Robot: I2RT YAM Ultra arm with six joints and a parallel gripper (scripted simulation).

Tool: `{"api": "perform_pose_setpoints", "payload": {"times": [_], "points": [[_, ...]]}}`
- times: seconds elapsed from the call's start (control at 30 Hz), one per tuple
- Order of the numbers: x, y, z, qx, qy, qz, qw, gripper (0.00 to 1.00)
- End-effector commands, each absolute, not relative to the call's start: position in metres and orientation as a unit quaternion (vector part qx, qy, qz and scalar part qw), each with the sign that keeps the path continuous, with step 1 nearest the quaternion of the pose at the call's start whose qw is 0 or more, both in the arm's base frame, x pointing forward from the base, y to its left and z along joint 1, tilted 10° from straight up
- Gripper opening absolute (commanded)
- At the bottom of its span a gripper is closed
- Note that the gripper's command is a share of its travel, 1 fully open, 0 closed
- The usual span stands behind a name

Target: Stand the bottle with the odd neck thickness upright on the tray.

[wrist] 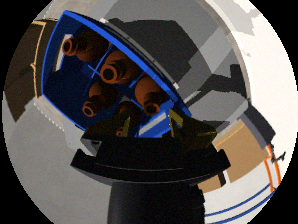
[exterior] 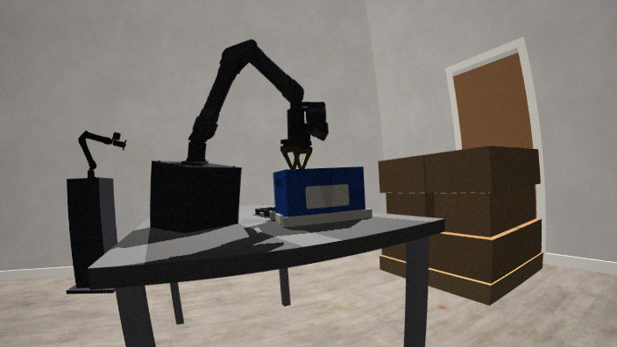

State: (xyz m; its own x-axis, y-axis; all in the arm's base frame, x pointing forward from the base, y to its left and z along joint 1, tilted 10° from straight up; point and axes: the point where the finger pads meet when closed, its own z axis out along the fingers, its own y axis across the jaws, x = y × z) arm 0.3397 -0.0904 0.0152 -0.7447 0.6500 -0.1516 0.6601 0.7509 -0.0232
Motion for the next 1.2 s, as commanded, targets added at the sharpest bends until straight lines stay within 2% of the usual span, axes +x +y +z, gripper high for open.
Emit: {"api": "perform_pose_setpoints", "payload": {"times": [0.0,0.77,0.87,1.17], "points": [[0.344,-0.095,0.012,0.353,0.932,-0.037,0.077,0.61],[0.343,-0.097,-0.010,0.353,0.932,-0.037,0.071,0.61],[0.350,-0.099,0.002,0.354,0.930,-0.035,0.093,0.61],[0.343,-0.098,-0.010,0.352,0.932,-0.040,0.077,0.61]]}}
